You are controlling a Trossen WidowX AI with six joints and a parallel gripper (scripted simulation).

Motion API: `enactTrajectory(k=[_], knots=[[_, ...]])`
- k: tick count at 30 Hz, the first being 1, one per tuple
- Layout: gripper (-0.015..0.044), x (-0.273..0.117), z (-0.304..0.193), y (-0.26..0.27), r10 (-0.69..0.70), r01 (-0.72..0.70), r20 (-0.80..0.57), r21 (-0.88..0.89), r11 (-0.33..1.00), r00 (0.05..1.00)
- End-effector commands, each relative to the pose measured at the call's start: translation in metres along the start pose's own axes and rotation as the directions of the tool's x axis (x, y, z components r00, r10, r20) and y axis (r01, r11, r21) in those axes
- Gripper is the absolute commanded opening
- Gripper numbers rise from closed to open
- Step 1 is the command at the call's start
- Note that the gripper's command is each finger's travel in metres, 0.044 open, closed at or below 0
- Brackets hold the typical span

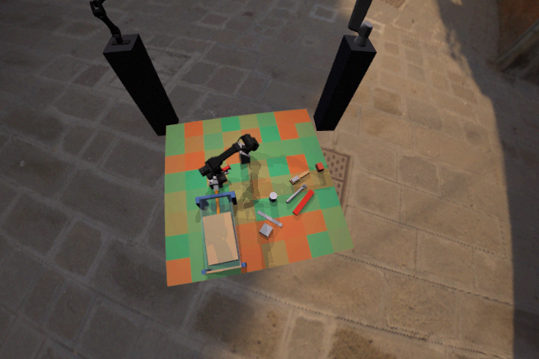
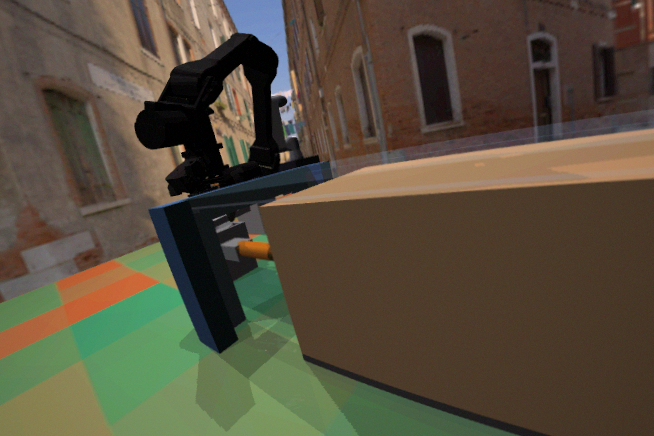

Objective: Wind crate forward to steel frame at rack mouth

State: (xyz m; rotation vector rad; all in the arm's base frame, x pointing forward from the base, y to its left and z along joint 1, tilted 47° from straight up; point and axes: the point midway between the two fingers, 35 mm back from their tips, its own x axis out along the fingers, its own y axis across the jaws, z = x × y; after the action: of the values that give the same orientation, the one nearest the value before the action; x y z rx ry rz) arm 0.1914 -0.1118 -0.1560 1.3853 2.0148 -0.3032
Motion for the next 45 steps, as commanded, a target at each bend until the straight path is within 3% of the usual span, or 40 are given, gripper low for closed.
enactTrajectory(k=[1, 29, 45], knots=[[0.0, 0.004, 0.0001, 0.0006, -0.005, 0.005, -0.004, 0.013, 1.0, 1.0], [0.0, 0.0041, 0.0001, -0.0011, -0.008, 0.008, -0.003, -0.02, 1.0, 1.0], [0.0, 0.0041, 0.0002, 0.0028, 0.0, 0.0, -0.005, 0.067, 0.998, 1.0]])
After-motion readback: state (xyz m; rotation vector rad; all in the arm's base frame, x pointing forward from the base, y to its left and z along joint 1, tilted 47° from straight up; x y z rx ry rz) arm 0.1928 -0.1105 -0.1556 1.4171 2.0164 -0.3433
